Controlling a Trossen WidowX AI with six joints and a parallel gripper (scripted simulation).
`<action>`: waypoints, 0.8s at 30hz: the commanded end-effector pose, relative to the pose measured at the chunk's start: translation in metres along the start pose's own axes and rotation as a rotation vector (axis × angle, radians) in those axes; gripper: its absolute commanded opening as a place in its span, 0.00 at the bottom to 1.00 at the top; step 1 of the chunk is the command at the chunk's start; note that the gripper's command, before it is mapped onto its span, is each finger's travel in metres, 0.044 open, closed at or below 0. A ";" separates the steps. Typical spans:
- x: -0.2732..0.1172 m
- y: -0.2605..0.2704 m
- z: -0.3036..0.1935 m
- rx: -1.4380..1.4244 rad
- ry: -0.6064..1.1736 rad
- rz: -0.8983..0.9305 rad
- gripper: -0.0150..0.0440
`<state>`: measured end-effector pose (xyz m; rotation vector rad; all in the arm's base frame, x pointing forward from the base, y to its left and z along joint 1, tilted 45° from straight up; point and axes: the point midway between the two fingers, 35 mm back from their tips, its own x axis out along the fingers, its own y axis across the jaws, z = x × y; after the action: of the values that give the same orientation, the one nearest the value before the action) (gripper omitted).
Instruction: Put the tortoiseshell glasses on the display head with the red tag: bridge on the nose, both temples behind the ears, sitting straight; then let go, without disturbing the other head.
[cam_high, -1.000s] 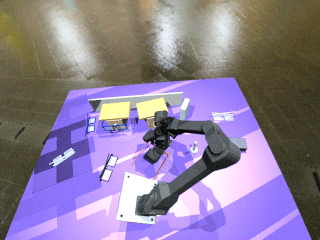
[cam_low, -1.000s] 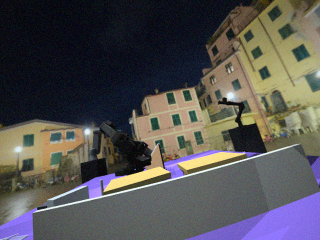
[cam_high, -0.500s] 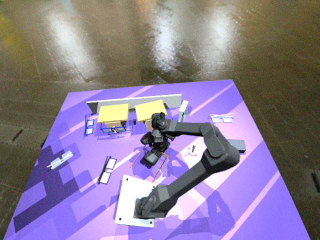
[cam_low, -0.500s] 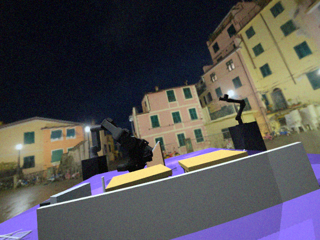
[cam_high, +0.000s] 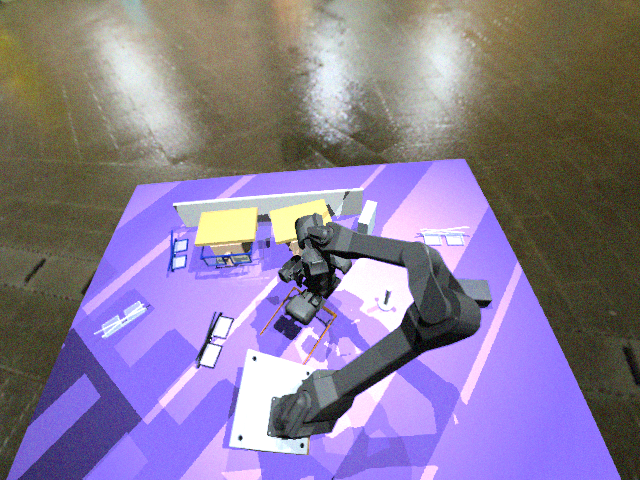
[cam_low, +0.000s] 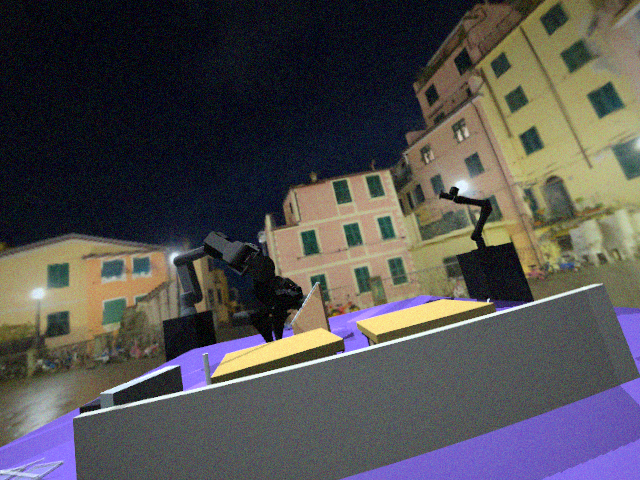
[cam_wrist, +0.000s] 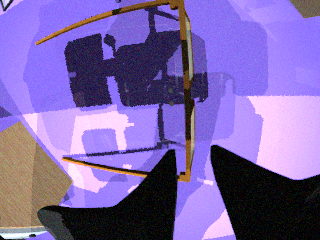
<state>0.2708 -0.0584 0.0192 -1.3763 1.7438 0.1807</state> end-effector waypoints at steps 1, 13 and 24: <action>-0.015 -0.005 0.000 0.010 -0.010 -0.002 0.44; -0.012 -0.003 0.001 0.013 -0.011 -0.011 0.59; -0.014 0.003 0.000 0.031 -0.010 -0.002 0.49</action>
<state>0.2694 -0.0475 0.0289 -1.3592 1.7272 0.1544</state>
